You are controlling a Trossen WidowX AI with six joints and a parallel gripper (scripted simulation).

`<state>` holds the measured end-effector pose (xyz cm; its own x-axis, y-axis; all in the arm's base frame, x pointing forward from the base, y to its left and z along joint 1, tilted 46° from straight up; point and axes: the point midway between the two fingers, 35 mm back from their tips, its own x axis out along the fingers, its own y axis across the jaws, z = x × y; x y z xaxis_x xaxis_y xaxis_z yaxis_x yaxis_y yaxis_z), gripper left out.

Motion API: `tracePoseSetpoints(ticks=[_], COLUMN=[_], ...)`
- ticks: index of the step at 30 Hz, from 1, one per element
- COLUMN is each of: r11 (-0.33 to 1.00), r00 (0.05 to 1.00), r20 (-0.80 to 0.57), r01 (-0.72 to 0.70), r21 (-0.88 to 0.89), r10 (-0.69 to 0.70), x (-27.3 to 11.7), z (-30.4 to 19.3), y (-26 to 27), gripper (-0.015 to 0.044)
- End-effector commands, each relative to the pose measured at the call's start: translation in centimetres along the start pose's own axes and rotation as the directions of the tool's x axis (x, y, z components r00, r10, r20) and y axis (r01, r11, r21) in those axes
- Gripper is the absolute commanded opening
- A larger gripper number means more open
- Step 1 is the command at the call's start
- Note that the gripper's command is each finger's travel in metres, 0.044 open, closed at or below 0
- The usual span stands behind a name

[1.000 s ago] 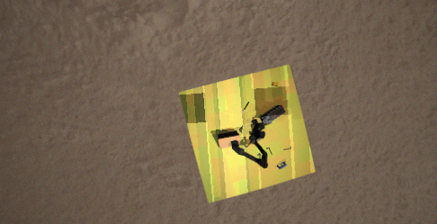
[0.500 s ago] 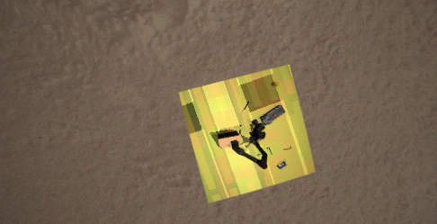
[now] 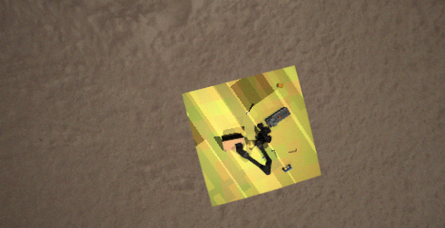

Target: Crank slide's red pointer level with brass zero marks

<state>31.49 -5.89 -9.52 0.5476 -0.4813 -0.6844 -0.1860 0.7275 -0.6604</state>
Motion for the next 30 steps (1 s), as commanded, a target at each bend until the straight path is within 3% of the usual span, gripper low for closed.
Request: tracePoseSetpoints(ticks=[1, 30], r11=[1.000, 1.000], r00=[1.000, 1.000], r20=[0.004, 0.005], r01=[0.013, 0.012], r21=[0.003, 0.005], r10=[-0.013, -0.012], x=[-0.5, -3.0], z=[0.5, 3.0], y=[-0.5, 0.8], gripper=[0.0000, 0.0000])
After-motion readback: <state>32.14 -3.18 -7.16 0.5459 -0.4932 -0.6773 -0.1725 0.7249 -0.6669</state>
